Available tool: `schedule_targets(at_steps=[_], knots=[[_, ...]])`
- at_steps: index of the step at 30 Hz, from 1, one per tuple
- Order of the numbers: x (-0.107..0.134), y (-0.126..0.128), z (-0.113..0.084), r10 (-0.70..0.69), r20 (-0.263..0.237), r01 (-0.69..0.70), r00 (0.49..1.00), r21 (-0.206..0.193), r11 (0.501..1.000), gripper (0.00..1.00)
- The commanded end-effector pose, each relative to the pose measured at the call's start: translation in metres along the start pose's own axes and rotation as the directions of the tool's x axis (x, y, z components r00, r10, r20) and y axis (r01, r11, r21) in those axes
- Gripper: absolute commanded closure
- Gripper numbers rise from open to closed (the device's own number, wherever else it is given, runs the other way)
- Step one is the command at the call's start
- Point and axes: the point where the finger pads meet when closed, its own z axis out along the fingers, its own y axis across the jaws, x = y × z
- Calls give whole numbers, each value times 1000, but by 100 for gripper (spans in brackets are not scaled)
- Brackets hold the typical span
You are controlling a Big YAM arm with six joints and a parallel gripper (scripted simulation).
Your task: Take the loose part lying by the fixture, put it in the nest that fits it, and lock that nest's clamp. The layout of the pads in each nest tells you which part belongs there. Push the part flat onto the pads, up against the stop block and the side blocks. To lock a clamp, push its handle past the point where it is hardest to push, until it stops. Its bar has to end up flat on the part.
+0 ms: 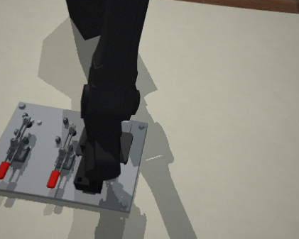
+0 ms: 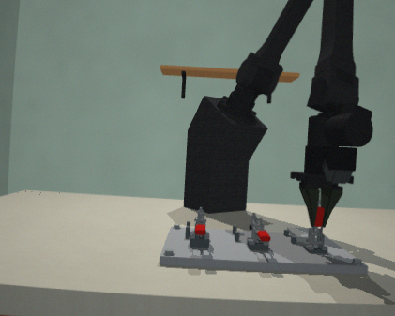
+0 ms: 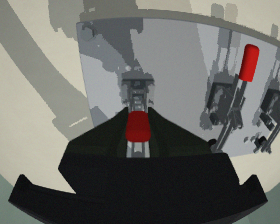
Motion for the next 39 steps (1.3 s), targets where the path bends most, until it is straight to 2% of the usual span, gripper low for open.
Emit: schedule_targets(at_steps=[1, 21, 30, 39], knots=[[-20, 12, -6, -13, 45, 14, 999, -14, 1000, 100], [-19, 10, -5, -11, 37, 11, 999, -11, 1000, 100], [-14, 1, 1, -2, 8, 2, 1000, 1, 1000, 100], [-24, -4, 0, 4, 23, -4, 1000, 2, 1000, 100]])
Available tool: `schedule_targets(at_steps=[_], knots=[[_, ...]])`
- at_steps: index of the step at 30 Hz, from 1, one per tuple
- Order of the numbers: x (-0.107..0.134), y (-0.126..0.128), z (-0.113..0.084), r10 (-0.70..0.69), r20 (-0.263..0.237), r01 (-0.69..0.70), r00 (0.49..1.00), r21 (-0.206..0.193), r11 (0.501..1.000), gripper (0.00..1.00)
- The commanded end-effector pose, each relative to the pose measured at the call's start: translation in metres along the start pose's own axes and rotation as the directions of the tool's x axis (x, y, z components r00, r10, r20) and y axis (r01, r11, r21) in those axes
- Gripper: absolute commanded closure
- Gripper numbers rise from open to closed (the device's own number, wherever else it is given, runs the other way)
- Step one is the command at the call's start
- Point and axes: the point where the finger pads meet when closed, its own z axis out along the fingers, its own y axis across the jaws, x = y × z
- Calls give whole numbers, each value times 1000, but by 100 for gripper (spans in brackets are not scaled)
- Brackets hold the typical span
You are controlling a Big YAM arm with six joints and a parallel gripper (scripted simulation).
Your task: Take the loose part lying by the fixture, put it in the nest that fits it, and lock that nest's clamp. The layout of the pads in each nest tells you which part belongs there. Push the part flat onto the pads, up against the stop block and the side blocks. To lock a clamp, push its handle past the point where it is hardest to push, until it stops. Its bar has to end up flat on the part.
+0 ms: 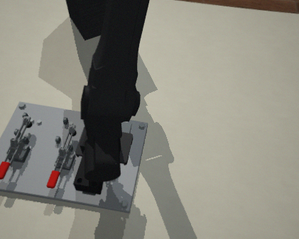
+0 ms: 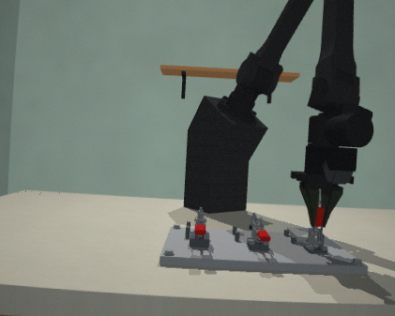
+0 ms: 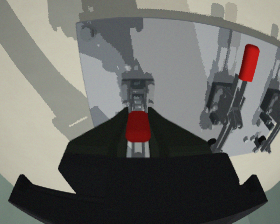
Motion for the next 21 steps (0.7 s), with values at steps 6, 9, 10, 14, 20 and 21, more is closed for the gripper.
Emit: schedule_targets(at_steps=[6, 9, 10, 14, 20, 21], knots=[[-27, -4, 0, 2, 27, -2, 1000, 1, 1000, 100], [-31, -4, 1, 2, 31, -2, 1000, 0, 1000, 100], [-32, -4, 1, 2, 32, -2, 999, 0, 1000, 100], [-37, -4, 2, 1, 36, -1, 999, 0, 1000, 100], [-42, -4, 3, 0, 40, 0, 999, 0, 1000, 100], [-45, -4, 4, -1, 44, 1, 999, -1, 1000, 100]])
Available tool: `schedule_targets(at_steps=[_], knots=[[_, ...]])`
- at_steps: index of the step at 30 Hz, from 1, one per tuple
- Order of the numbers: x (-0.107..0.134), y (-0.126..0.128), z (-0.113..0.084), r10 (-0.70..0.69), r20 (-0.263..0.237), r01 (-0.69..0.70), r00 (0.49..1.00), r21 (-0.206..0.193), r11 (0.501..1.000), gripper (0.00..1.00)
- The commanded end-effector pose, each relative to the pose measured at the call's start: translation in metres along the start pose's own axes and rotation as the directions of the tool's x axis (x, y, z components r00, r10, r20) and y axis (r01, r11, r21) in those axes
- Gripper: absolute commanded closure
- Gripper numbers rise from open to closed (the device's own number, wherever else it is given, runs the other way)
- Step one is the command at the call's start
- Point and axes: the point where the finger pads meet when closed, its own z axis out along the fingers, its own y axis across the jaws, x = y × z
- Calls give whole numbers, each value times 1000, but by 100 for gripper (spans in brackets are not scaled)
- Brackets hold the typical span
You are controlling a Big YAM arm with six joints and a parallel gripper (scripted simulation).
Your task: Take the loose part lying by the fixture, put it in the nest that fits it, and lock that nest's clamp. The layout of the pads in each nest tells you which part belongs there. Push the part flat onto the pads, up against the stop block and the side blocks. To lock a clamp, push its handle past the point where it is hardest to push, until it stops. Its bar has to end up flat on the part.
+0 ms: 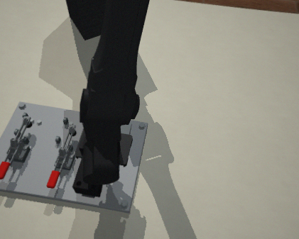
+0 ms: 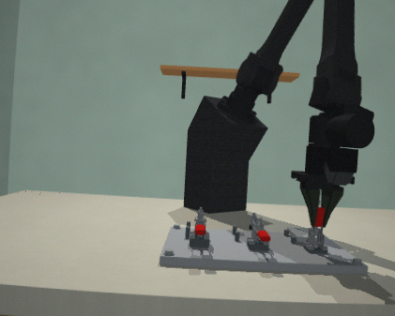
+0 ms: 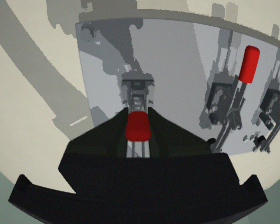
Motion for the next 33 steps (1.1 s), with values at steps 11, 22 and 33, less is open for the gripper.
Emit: schedule_targets(at_steps=[11, 22, 33], knots=[[-53, -4, 9, 1, 65, -1, 998, 1, 1000, 100], [-59, 2, 19, -8, 60, 8, 998, -6, 1000, 100], [-62, 7, 27, -8, 57, 9, 998, -9, 1000, 100]])
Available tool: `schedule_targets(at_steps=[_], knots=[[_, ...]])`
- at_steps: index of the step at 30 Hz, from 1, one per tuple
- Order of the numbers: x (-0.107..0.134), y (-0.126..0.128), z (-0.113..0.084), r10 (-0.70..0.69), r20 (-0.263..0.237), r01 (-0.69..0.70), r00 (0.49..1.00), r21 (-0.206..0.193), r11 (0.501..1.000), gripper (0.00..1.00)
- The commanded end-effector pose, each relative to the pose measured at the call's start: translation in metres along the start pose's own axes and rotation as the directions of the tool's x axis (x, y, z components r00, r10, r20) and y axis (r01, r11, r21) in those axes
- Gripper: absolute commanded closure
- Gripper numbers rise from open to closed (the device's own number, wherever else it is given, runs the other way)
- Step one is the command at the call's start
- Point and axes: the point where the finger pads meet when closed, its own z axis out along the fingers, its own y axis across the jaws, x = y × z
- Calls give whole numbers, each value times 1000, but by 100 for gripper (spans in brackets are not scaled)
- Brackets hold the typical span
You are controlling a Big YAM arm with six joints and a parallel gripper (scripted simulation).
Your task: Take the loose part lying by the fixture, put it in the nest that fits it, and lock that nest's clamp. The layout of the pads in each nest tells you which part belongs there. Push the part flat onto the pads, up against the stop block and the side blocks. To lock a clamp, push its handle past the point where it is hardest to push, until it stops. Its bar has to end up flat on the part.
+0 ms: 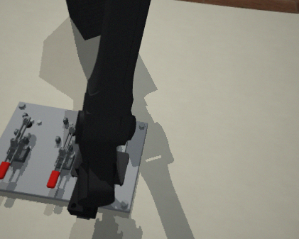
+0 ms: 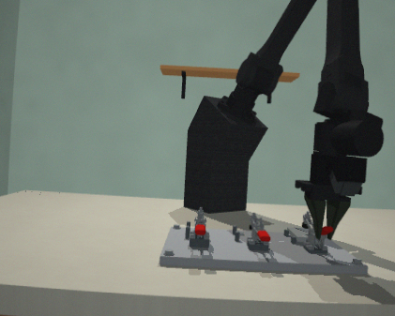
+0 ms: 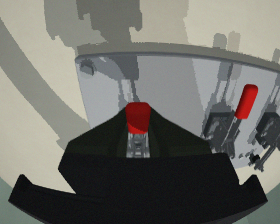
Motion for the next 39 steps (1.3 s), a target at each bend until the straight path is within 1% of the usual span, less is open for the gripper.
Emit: schedule_targets(at_steps=[1, 11, 39], knots=[[-26, 7, 15, -10, 40, 11, 999, -12, 1000, 100], [-27, 10, 20, -11, 38, 11, 999, -13, 1000, 100], [-27, 11, 21, -11, 38, 11, 999, -14, 1000, 100]])
